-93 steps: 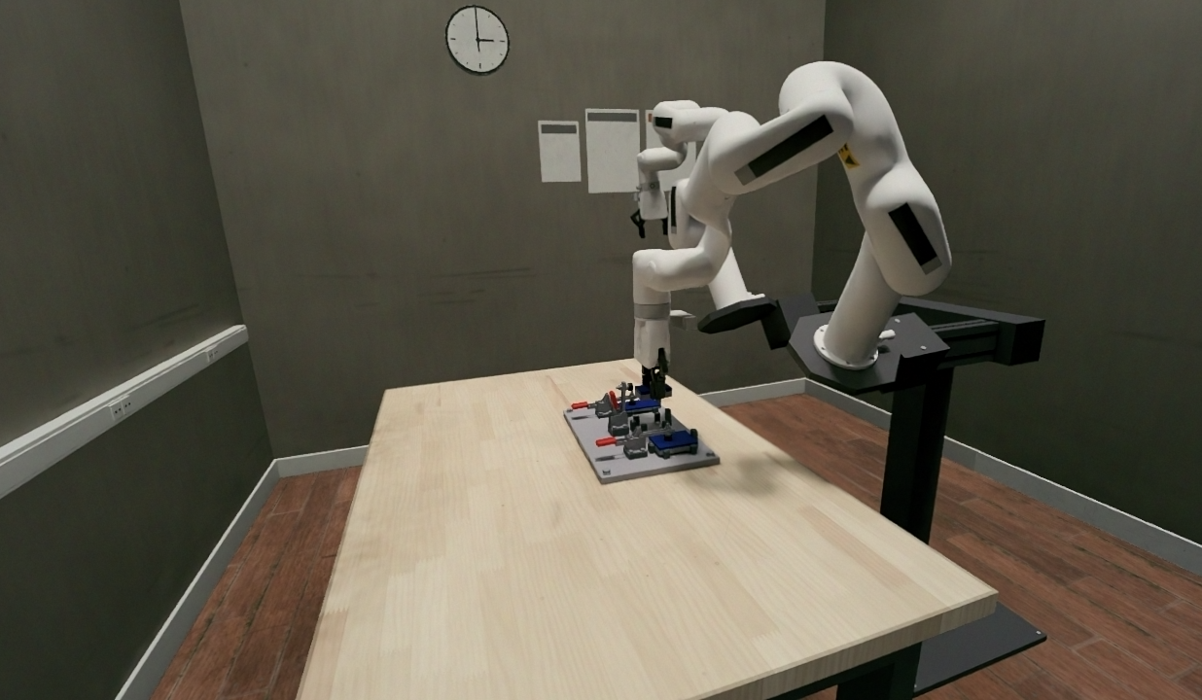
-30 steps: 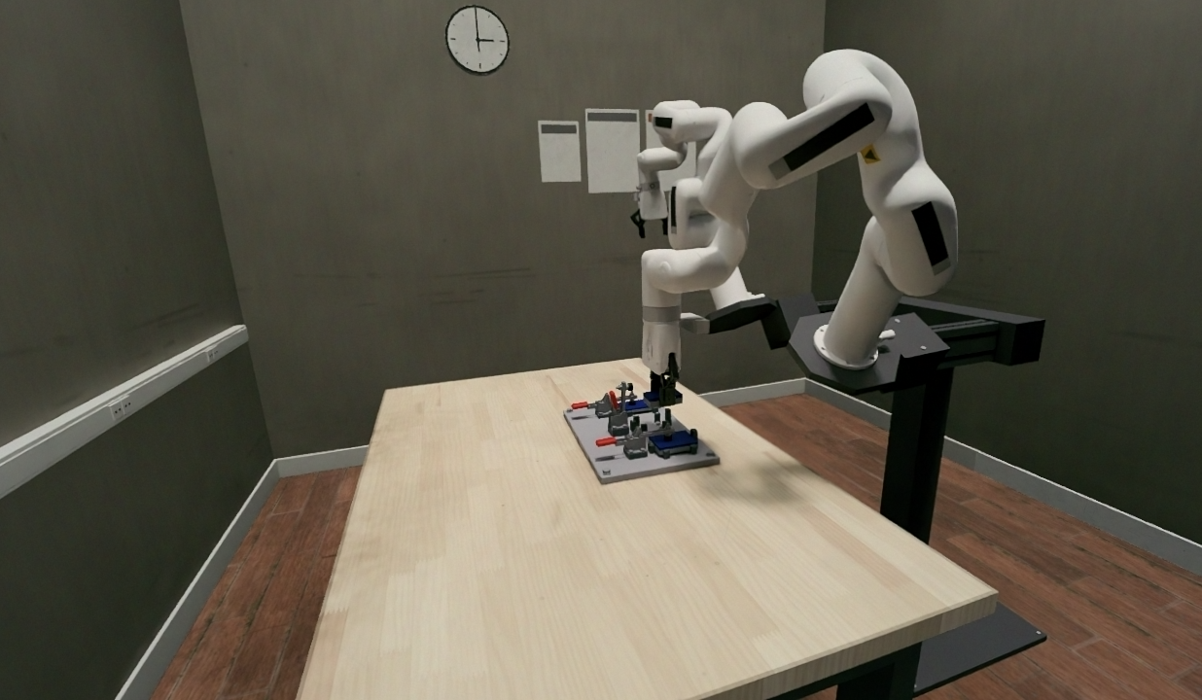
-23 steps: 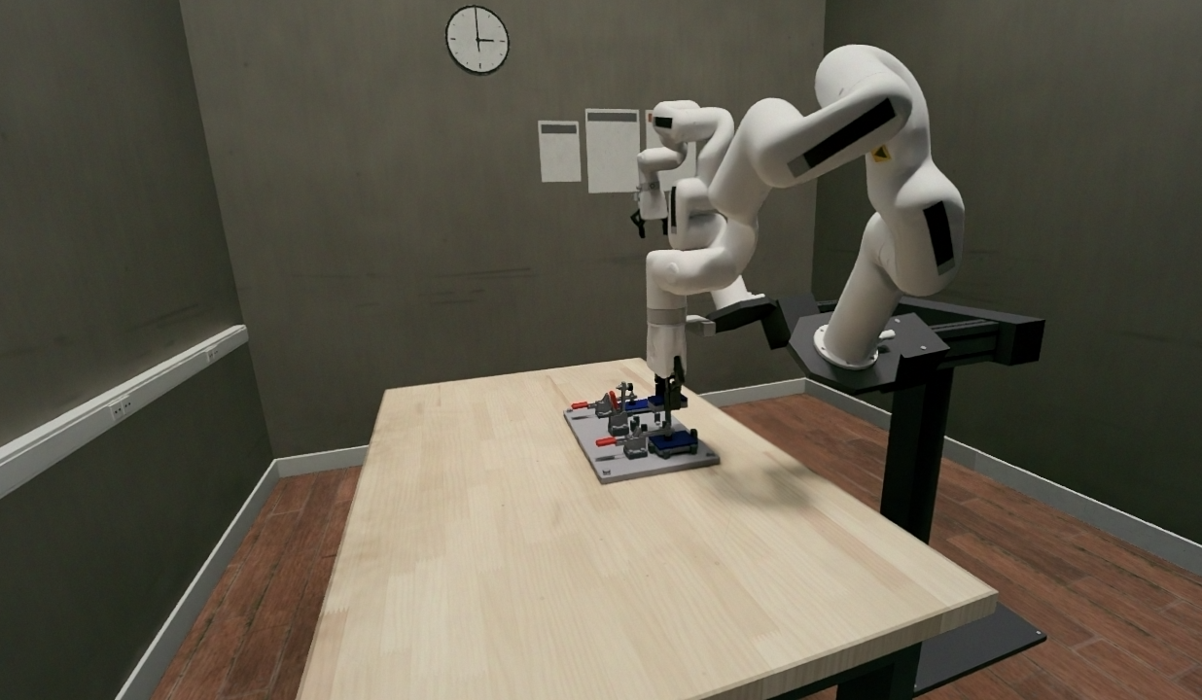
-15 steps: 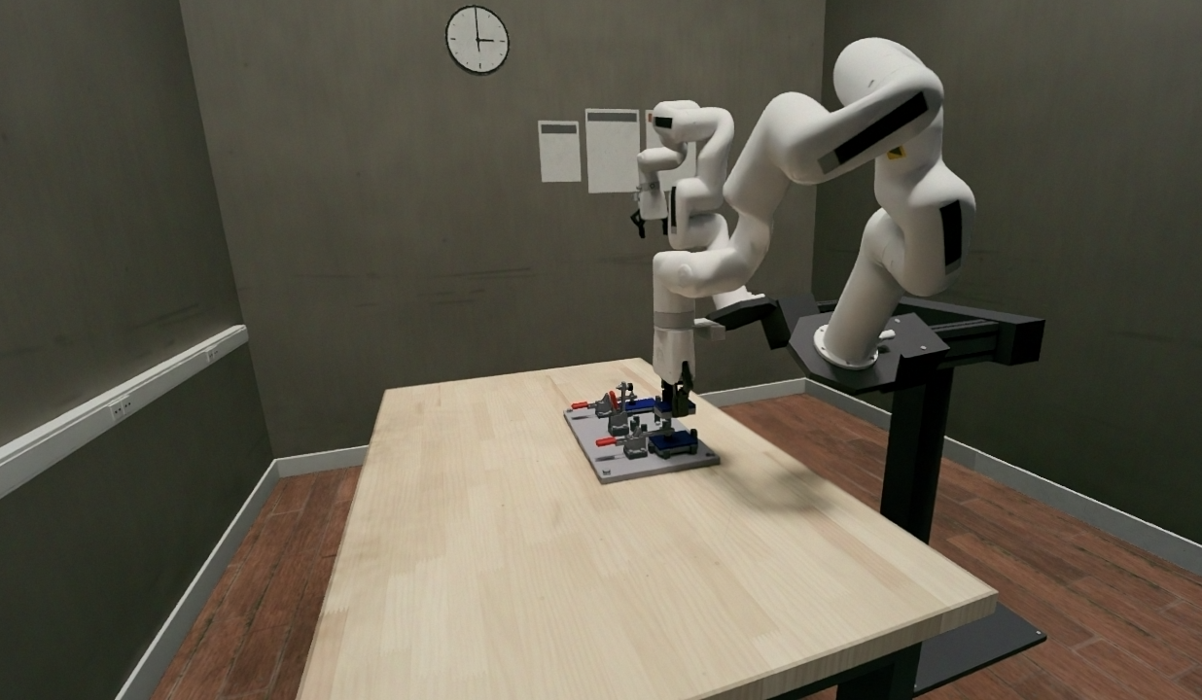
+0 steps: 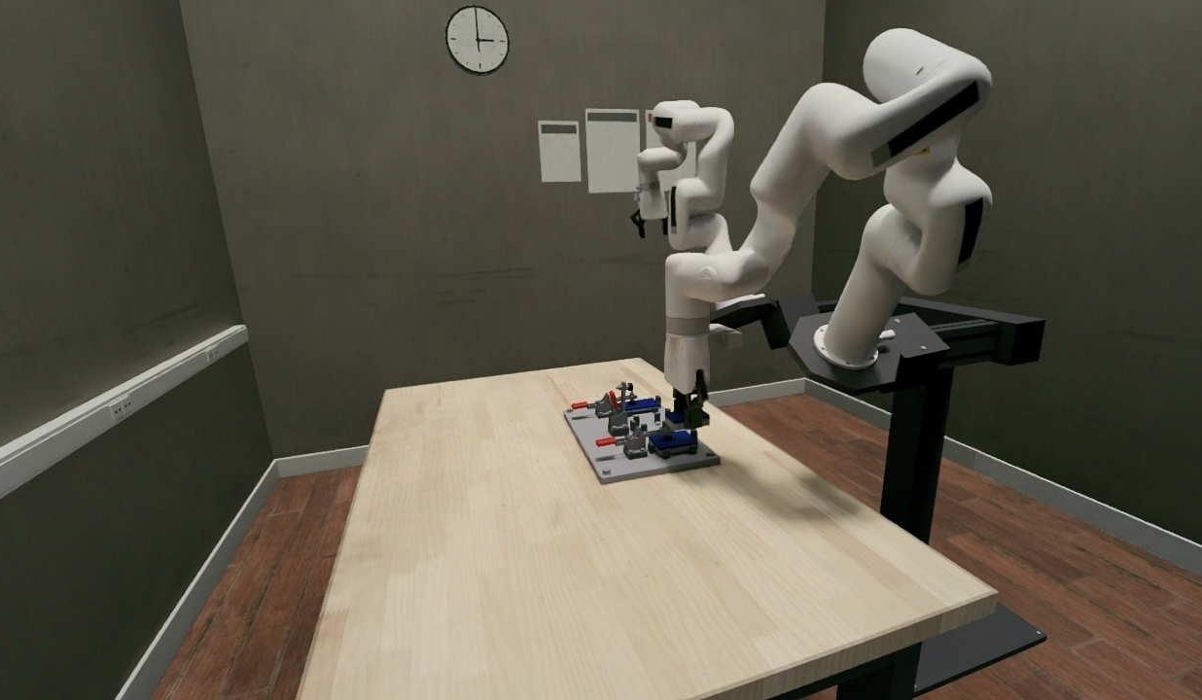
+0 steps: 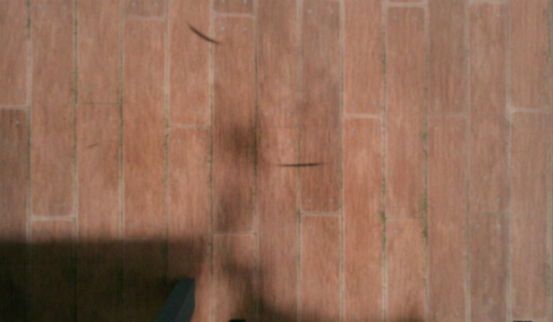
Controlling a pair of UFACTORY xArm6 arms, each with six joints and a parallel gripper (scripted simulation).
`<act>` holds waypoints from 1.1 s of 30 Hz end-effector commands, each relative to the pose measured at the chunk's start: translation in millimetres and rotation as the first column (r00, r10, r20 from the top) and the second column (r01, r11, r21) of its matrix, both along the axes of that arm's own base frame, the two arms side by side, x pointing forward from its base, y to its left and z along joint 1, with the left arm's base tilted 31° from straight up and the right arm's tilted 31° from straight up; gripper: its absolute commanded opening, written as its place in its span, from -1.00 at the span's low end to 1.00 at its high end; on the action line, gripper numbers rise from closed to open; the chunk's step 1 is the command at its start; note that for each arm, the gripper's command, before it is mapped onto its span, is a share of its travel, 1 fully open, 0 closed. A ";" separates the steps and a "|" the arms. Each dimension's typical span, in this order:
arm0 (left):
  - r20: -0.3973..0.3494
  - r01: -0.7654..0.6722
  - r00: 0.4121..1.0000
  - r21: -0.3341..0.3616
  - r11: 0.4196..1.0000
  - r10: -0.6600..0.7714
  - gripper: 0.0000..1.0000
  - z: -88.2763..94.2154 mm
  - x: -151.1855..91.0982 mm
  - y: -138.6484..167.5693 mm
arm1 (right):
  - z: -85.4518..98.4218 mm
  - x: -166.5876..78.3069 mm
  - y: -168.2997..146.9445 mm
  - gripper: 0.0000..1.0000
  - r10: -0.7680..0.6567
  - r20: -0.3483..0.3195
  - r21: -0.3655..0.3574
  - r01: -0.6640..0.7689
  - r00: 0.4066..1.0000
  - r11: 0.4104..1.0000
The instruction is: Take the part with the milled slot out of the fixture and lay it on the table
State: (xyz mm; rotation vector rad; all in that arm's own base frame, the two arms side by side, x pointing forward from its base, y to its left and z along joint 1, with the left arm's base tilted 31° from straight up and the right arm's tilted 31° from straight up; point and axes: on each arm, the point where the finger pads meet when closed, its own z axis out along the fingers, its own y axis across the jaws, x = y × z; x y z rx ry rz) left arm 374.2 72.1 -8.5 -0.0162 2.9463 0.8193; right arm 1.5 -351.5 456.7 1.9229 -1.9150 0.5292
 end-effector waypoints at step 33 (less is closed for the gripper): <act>0.002 0.002 1.000 -0.002 1.000 -0.002 -1.00 28.1 -0.3 44.3 | 2.0 0.0 0.0 1.00 0.000 0.000 -0.004 0.000 1.000 1.000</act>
